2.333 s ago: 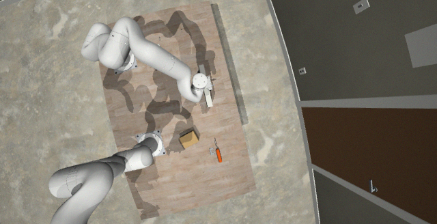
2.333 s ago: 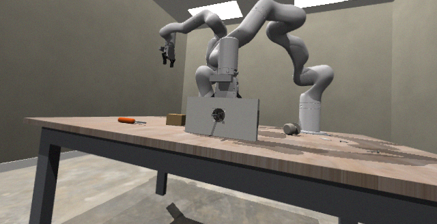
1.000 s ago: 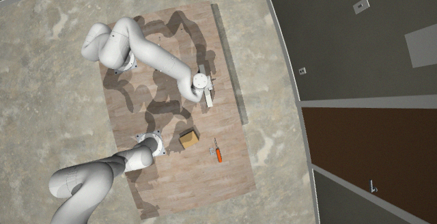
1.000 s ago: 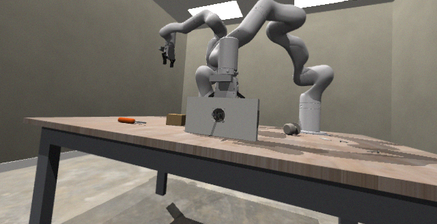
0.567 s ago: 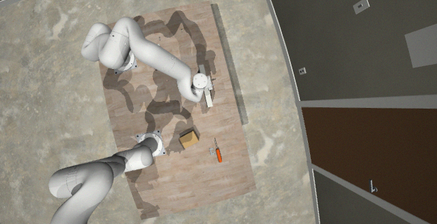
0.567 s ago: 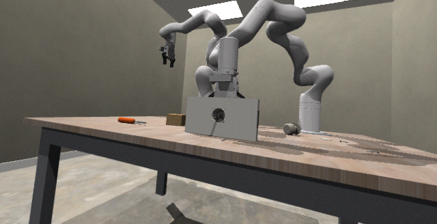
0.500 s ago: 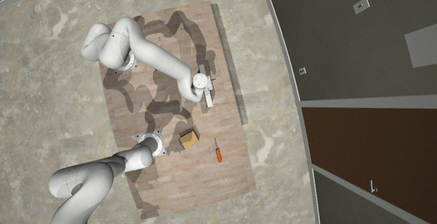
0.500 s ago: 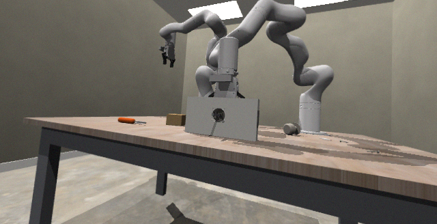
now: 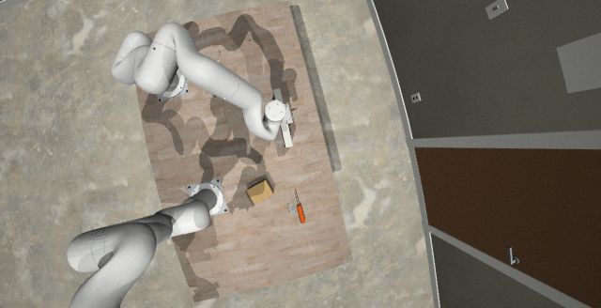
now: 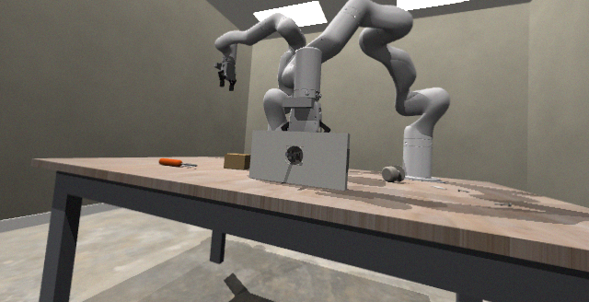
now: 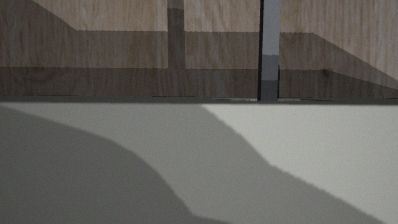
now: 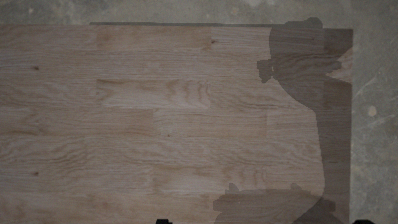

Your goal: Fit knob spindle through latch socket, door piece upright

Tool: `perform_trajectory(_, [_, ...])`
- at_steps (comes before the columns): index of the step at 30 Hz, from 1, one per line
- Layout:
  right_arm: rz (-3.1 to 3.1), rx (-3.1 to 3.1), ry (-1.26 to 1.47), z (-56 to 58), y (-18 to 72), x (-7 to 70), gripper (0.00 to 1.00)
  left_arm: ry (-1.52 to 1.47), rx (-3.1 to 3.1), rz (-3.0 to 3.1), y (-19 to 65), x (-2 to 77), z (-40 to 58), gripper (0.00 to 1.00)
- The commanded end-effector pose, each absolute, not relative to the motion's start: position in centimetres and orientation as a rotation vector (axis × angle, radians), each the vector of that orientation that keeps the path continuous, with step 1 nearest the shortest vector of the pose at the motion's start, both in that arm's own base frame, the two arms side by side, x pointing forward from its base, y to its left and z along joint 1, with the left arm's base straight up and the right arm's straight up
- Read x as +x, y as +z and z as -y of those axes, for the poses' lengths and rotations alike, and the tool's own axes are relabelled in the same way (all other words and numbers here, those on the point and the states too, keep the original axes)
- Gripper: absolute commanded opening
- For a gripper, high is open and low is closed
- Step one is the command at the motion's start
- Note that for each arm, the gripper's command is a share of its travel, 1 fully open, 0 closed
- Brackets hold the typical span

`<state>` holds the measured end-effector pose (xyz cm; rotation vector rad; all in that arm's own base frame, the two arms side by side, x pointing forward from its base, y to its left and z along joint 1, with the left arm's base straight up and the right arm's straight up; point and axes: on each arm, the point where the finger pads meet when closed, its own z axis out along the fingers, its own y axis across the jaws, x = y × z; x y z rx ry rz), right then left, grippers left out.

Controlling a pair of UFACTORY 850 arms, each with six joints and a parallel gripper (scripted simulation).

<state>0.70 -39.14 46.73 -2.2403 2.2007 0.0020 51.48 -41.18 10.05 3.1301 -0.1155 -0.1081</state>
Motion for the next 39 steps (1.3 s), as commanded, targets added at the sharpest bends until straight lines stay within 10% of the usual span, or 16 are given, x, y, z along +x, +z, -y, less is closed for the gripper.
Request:
perform_trajectory(1, [-2.202, -2.241, 0.0, 39.2, 46.8, 0.7, 1.0, -0.104, 3.128, 0.115, 11.6, 51.7, 41.2, 0.91])
perform_trajectory(39, [-2.202, -2.241, 0.0, 39.2, 46.8, 0.7, 1.0, -0.104, 3.128, 0.115, 18.1, 52.1, 41.2, 0.91])
